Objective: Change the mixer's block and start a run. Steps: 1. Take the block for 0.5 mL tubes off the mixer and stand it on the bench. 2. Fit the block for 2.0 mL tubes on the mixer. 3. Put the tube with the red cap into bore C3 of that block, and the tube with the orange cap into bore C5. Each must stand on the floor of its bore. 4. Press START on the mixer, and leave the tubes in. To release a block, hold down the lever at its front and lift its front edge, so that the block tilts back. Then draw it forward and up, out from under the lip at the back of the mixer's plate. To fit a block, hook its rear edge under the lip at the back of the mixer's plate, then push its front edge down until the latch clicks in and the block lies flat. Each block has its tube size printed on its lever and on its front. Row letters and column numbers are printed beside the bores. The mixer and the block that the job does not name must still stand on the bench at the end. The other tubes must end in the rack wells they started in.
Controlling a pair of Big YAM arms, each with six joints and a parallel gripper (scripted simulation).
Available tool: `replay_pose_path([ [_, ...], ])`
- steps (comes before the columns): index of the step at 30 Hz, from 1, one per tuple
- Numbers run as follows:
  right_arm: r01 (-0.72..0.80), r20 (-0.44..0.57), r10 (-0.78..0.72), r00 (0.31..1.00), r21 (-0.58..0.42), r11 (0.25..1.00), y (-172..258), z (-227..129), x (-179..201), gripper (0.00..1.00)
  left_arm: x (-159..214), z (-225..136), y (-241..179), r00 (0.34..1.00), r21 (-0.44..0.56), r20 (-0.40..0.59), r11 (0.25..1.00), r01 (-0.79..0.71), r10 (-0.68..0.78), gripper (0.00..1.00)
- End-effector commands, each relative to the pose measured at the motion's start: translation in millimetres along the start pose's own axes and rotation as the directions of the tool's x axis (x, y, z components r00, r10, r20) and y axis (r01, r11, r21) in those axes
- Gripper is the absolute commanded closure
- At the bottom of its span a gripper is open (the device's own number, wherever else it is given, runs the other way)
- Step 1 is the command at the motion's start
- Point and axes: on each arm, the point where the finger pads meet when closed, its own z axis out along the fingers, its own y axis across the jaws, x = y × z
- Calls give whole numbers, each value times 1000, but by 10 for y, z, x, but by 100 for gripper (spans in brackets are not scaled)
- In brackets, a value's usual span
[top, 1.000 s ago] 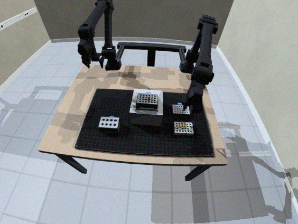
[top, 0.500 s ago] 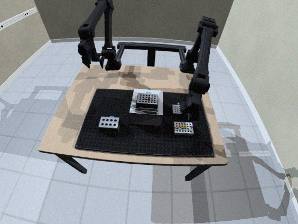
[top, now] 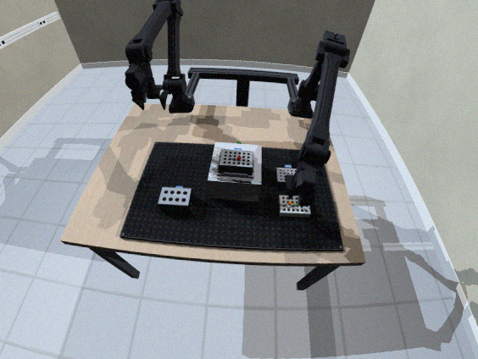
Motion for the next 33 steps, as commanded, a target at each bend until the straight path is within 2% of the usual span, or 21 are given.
replay_pose_path([
  [1,-4,77,3,997,5,1000,-57,-266,-205,0,11,281,-42,999,-3,-33,1000,-13,12,64],
  [10,-4,84,4,996,6,1000,-62,-295,-226,0,66,250,-118,1000,0,-16,1000,5,-5,64],
  [16,-5,90,4,996,7,1000,-66,-319,-244,0,-34,213,-100,1000,6,14,1000,-8,8,64],
  [21,-5,93,4,996,7,1000,-68,-331,-253,0,-23,326,-42,1000,3,0,1000,-5,5,64],
  [27,-5,97,5,995,8,1000,-71,-347,-266,0,124,632,9,999,-7,-47,1000,-7,6,64],
  [33,-4,80,4,997,6,1000,-63,-278,-216,0,24,480,29,999,-4,-34,1000,0,0,64],
])
